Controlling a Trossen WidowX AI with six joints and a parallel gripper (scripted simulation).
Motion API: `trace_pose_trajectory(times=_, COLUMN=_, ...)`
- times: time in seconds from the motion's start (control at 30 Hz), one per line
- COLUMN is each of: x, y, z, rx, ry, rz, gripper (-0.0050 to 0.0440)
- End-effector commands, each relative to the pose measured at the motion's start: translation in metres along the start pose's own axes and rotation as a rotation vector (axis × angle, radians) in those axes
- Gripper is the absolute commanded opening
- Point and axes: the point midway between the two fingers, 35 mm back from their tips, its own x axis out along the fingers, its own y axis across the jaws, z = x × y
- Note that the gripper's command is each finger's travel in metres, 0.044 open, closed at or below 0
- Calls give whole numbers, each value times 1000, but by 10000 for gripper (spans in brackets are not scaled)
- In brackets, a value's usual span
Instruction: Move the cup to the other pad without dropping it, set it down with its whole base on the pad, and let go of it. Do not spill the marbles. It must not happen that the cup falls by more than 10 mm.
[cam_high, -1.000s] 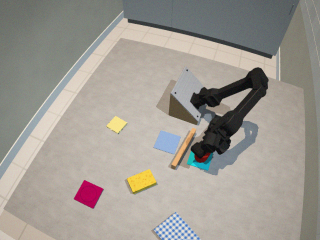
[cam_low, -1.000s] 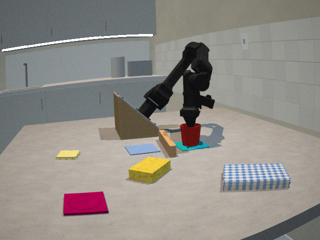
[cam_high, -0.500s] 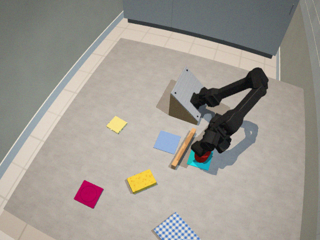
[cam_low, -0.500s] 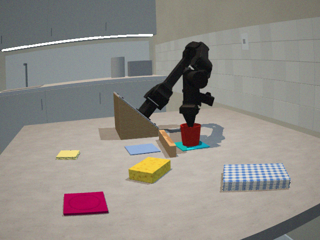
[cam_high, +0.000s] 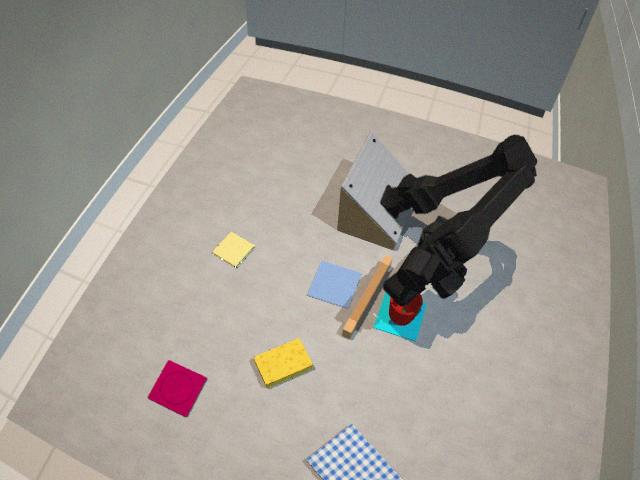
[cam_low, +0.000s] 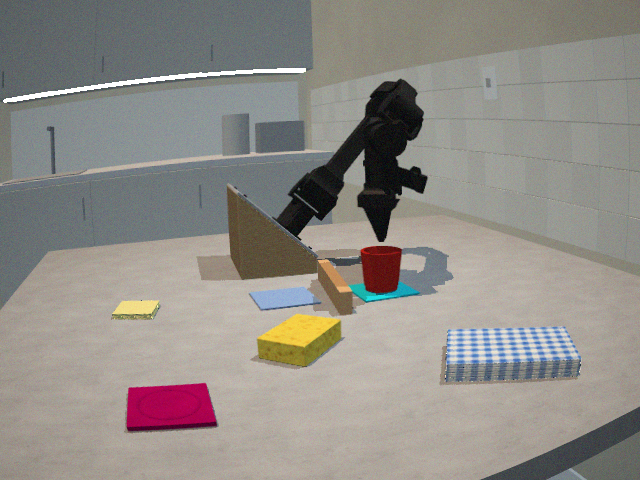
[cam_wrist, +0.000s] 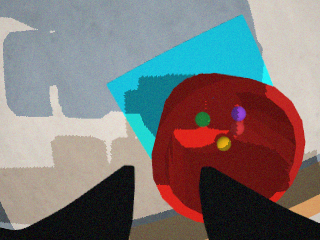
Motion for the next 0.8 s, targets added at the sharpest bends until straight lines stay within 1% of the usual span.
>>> trace_pose_trajectory(times=0.0, x=-11, y=-1, z=2, rx=-13, ry=-3, rz=-16, gripper=128)
trace_pose_trajectory(times=0.13, x=-11, y=0, z=2, rx=-13, ry=-3, rz=-16, gripper=128)
trace_pose_trajectory(times=0.17, x=-8, y=0, z=1, rx=-7, ry=-5, rz=-10, gripper=152)
trace_pose_trajectory(times=0.4, x=-8, y=0, z=1, rx=-7, ry=-5, rz=-10, gripper=320)
trace_pose_trajectory(times=0.57, x=-16, y=0, z=1, rx=-8, ry=-3, rz=-12, gripper=440)
trace_pose_trajectory(times=0.63, x=-22, y=0, z=1, rx=-9, ry=-2, rz=-13, gripper=440)
trace_pose_trajectory(times=0.7, x=-22, y=0, z=1, rx=-9, ry=-2, rz=-13, gripper=440)
trace_pose_trajectory(times=0.77, x=-29, y=0, z=1, rx=-9, ry=-2, rz=-14, gripper=440)
